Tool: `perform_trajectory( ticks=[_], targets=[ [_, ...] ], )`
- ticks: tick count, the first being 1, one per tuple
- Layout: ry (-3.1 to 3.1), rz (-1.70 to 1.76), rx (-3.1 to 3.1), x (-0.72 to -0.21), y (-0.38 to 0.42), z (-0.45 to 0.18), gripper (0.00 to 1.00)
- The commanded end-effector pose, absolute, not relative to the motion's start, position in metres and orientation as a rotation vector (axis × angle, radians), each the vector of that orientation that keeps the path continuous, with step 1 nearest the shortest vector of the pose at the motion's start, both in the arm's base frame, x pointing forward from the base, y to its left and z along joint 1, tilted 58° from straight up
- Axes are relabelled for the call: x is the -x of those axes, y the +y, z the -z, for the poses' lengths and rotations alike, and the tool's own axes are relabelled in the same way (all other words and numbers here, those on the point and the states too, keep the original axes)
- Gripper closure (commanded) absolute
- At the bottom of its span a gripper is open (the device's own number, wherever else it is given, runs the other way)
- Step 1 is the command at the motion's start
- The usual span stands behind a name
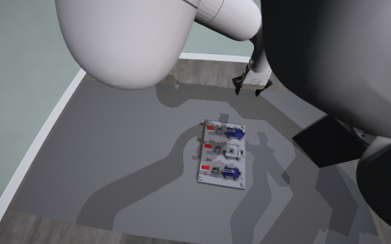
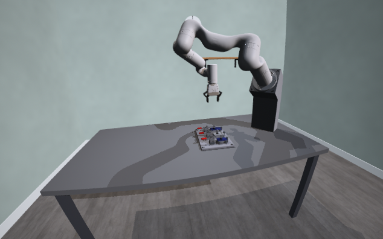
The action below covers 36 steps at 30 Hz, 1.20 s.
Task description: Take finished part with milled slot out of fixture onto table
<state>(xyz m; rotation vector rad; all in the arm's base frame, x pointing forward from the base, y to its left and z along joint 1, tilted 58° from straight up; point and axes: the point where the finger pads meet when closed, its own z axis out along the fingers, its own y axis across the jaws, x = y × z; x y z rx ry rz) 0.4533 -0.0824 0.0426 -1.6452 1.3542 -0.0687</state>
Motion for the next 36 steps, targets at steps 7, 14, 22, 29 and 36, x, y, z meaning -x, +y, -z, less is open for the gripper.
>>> perform_trajectory(
  ticks=[7, 14, 22, 29, 36],
  targets=[
    [1.355, 0.070, 1.645, -0.453, -0.083, -0.043, 0.00],
    [1.355, 0.070, 1.645, -0.453, -0.083, -0.043, 0.00],
    [1.355, 0.070, 1.645, -0.453, -0.083, -0.043, 0.00],
    [1.335, 0.084, 1.662, -0.454, -0.080, -0.045, 0.00],
    [1.180, 0.191, 1.783, -0.456, -0.054, -0.061, 0.00]
  ],
)
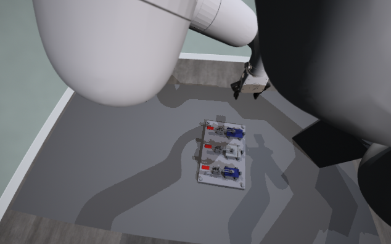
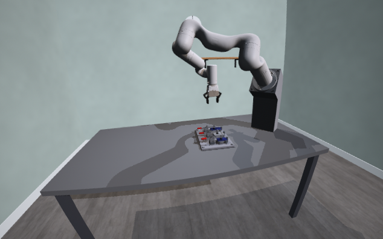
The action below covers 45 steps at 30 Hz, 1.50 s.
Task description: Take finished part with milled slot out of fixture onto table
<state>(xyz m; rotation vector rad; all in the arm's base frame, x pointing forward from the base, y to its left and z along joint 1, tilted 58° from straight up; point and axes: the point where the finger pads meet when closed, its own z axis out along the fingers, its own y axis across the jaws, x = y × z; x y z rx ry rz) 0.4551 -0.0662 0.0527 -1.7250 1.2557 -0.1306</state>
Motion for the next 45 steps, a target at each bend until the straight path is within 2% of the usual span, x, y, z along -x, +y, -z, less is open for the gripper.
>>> perform_trajectory(
  ticks=[1, 45],
  targets=[
    [1.126, 0.227, 1.821, -0.456, -0.046, -0.066, 0.00],
    [0.583, 0.553, 2.107, -0.445, 0.031, -0.109, 0.00]
  ],
)
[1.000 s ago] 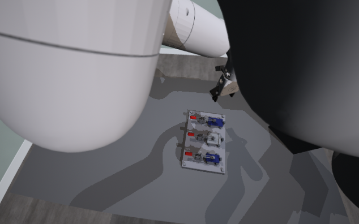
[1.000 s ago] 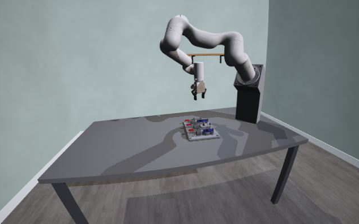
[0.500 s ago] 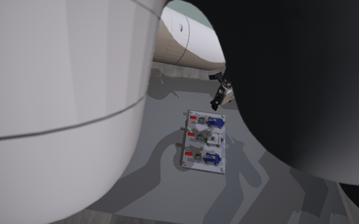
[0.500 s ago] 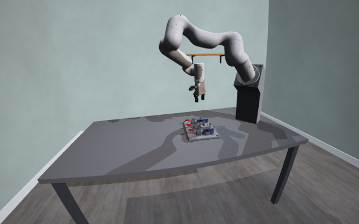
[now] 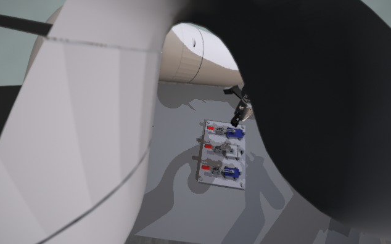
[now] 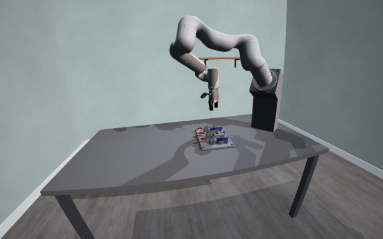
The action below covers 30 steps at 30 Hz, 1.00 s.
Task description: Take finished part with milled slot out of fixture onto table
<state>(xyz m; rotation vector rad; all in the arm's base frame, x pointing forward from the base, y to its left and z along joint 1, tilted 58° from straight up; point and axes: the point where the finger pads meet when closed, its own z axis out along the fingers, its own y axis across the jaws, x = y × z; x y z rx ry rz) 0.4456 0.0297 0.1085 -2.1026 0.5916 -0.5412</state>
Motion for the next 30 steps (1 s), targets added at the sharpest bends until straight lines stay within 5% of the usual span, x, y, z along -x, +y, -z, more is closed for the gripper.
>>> perform_trajectory(
  ticks=[1, 30],
  targets=[
    [0.583, 0.553, 2.107, -0.445, 0.031, -0.109, 0.00],
    [0.163, 0.771, 2.232, -0.425, 0.078, -0.135, 0.00]
  ],
)
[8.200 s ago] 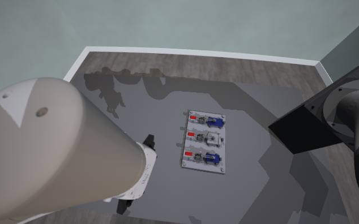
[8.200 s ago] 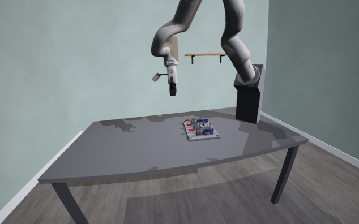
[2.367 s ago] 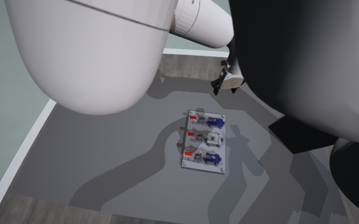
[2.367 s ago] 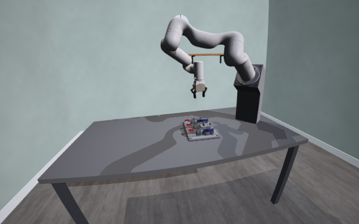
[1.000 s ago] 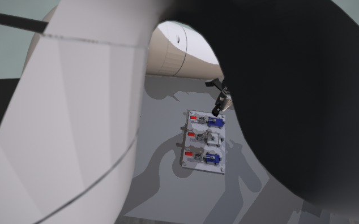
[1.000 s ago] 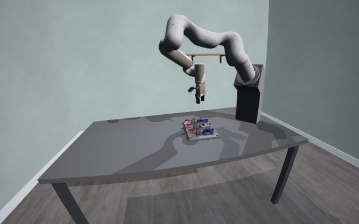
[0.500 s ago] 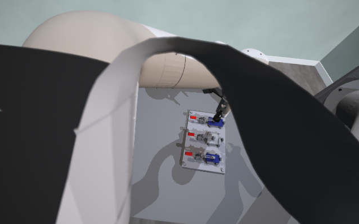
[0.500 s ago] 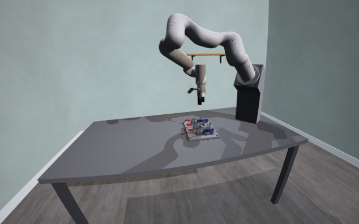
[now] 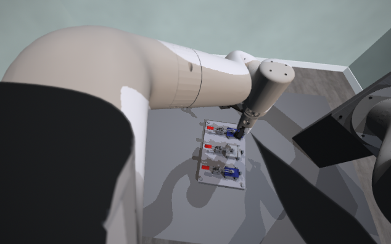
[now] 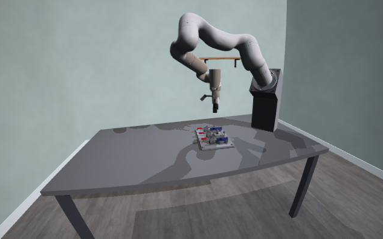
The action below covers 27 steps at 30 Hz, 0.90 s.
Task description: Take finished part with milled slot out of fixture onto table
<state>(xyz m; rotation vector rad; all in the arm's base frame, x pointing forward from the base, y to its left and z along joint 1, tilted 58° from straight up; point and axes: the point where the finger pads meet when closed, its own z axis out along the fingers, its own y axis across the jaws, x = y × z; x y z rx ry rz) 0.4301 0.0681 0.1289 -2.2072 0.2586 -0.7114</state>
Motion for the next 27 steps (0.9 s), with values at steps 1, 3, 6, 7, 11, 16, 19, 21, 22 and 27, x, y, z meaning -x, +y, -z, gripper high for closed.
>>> perform_trajectory(
  ticks=[1, 3, 6, 7, 11, 16, 19, 21, 22, 27],
  targets=[
    [0.163, 0.771, 2.232, -0.425, 0.078, -0.135, 0.00],
    [0.163, 0.771, 2.232, -0.425, 0.078, -0.135, 0.00],
    [0.163, 0.771, 2.232, -0.425, 0.078, -0.135, 0.00],
    [0.163, 0.771, 2.232, -0.425, 0.078, -0.135, 0.00],
    [0.163, 0.771, 2.232, -0.425, 0.078, -0.135, 0.00],
    [-0.087, 0.890, 2.272, -0.409, 0.103, -0.148, 0.00],
    [-0.137, 0.914, 2.278, -0.406, 0.107, -0.150, 0.00],
    [-0.142, 0.916, 2.278, -0.406, 0.107, -0.150, 0.00],
    [-0.142, 0.916, 2.278, -0.406, 0.107, -0.150, 0.00],
    [-0.142, 0.916, 2.278, -0.406, 0.107, -0.150, 0.00]
  ],
)
